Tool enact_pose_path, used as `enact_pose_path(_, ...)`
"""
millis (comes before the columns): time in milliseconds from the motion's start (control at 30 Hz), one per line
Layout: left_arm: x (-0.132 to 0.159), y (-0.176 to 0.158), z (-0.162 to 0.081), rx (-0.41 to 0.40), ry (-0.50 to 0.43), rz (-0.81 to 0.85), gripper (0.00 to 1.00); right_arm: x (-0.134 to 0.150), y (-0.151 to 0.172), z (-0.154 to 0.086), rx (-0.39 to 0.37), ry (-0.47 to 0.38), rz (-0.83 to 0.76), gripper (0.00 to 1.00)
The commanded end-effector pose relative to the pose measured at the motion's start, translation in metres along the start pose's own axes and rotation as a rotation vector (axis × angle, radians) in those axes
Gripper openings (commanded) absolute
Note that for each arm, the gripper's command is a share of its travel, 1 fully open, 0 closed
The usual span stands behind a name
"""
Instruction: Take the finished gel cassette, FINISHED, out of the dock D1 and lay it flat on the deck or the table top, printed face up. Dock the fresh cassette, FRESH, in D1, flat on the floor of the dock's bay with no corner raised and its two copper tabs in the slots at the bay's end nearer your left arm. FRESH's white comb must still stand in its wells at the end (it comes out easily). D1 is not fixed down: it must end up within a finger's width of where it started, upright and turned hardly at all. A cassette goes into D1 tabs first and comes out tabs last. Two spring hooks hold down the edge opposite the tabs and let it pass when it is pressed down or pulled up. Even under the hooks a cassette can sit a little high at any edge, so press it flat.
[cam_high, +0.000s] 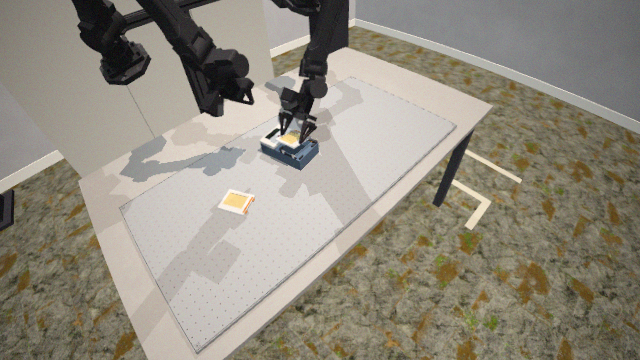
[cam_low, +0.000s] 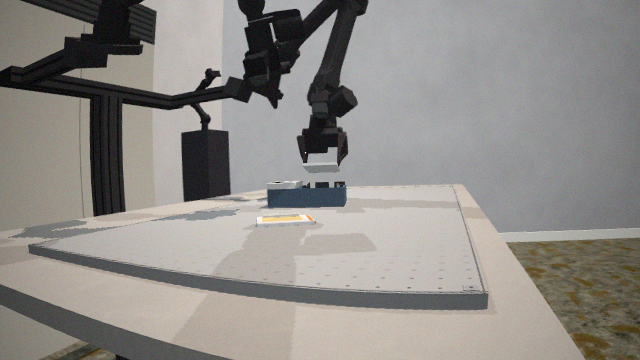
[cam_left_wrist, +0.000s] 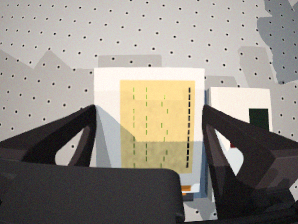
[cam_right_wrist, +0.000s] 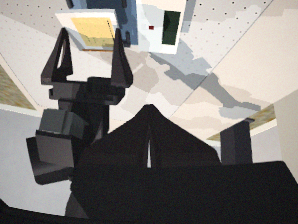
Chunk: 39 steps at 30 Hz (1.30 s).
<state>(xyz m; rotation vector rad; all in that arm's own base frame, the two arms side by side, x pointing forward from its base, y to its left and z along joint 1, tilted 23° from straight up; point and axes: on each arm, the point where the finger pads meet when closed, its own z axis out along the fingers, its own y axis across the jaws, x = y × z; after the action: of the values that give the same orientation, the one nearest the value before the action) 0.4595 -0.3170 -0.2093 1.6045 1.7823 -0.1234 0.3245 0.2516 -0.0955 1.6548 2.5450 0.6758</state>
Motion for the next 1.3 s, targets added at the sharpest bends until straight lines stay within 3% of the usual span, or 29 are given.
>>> enact_pose_path(0, -0.004, 0.001, -0.001, 0.000, -0.010, 0.003, 0.00, 0.010, 0.002, -0.012, -0.004, 0.005, -0.002, 0.00)
enact_pose_path(967, -0.004, 0.001, -0.001, 0.000, -0.010, 0.003, 0.00, 0.020, 0.003, -0.029, -0.004, 0.005, -0.002, 0.00)
enact_pose_path(1267, -0.004, 0.001, -0.001, 0.000, -0.010, 0.003, 0.00, -0.018, 0.000, -0.053, 0.090, -0.075, -0.275, 0.00)
